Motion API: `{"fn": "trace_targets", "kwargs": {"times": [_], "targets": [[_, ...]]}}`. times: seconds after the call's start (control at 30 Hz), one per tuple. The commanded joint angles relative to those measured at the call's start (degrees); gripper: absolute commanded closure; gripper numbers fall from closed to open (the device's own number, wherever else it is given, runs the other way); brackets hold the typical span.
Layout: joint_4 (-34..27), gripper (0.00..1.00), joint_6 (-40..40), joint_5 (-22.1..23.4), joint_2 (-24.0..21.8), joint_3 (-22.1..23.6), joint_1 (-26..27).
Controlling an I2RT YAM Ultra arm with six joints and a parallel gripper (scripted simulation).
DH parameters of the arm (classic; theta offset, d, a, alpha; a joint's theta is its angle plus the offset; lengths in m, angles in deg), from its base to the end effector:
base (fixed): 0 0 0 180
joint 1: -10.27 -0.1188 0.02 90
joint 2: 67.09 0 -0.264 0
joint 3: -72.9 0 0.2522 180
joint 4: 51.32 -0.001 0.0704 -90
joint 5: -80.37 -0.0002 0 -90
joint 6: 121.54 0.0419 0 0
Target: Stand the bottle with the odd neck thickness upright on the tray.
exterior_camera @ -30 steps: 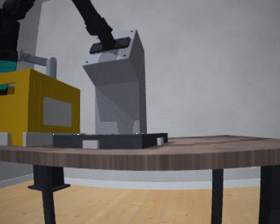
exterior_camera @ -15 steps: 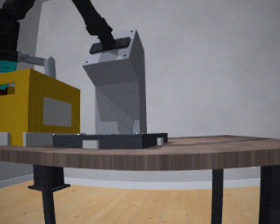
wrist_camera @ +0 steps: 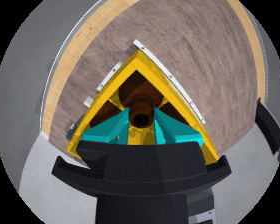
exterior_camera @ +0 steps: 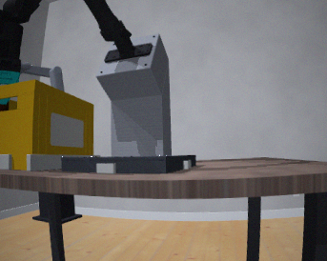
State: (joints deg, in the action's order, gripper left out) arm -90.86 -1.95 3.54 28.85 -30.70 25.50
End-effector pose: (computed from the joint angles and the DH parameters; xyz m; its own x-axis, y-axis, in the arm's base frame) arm 0.3806 -0.0927 0.3561 -0.4090 0.6097 -0.6790 0.3117 0.7927 0.5239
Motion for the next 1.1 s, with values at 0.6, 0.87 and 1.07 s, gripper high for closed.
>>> {"fn": "trace_targets", "kwargs": {"times": [0.6,0.87,1.07], "targets": [[0.54,0.39,0.29,-0.30,-0.38,-1.62,-0.02],[0.54,0.39,0.29,-0.30,-0.38,-1.62,-0.02],[0.54,0.39,0.29,-0.30,-0.38,-1.62,-0.02]]}}
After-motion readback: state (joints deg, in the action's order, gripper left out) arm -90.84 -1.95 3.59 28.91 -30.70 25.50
